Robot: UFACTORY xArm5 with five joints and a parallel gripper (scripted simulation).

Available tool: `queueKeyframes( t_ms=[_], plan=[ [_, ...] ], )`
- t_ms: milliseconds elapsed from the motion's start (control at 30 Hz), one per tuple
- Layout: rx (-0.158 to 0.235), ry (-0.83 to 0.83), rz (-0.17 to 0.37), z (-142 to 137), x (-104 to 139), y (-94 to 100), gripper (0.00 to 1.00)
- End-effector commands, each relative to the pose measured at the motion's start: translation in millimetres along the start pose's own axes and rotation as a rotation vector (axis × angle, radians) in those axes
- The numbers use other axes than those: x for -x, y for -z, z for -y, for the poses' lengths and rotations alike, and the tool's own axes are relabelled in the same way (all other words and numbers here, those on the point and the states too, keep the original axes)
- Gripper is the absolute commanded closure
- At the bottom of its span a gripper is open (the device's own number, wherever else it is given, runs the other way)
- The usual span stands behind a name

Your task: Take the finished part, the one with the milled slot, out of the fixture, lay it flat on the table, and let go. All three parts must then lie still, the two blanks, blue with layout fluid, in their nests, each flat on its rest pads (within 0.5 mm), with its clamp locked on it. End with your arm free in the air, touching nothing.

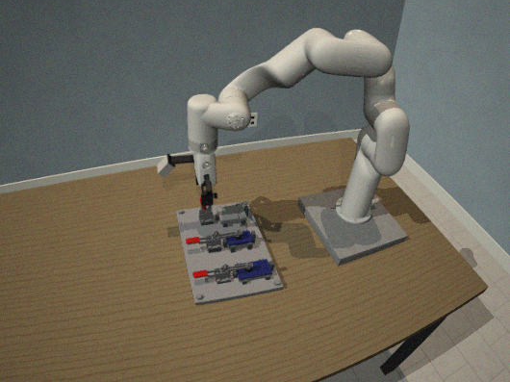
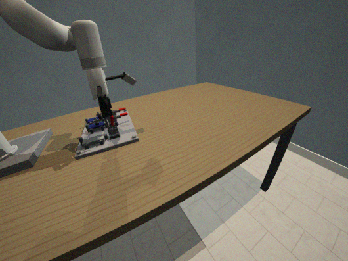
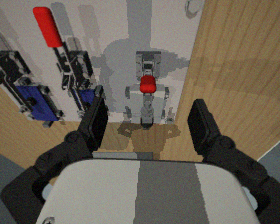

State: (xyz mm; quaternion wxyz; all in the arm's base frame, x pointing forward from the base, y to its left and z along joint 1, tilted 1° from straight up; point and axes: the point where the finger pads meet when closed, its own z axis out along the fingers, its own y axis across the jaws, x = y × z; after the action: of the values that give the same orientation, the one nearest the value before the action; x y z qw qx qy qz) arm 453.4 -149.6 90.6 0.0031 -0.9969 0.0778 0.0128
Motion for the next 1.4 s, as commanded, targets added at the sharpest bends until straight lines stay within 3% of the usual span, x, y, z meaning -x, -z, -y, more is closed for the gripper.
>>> queueKeyframes(
  t_ms=[0, 500, 867, 1367],
  plan=[
    [0.001, 0.000, -0.004, -0.2, -1.3, -0.5, 0.00],
    [0.001, 0.000, -0.004, -0.2, 0.2, -1.8, 0.00],
    [0.001, 0.000, -0.004, -0.2, 15.3, -1.9, 0.00],
    [0.000, 0.000, -0.004, 0.0, 63.4, -2.1, 0.00]
  ],
)
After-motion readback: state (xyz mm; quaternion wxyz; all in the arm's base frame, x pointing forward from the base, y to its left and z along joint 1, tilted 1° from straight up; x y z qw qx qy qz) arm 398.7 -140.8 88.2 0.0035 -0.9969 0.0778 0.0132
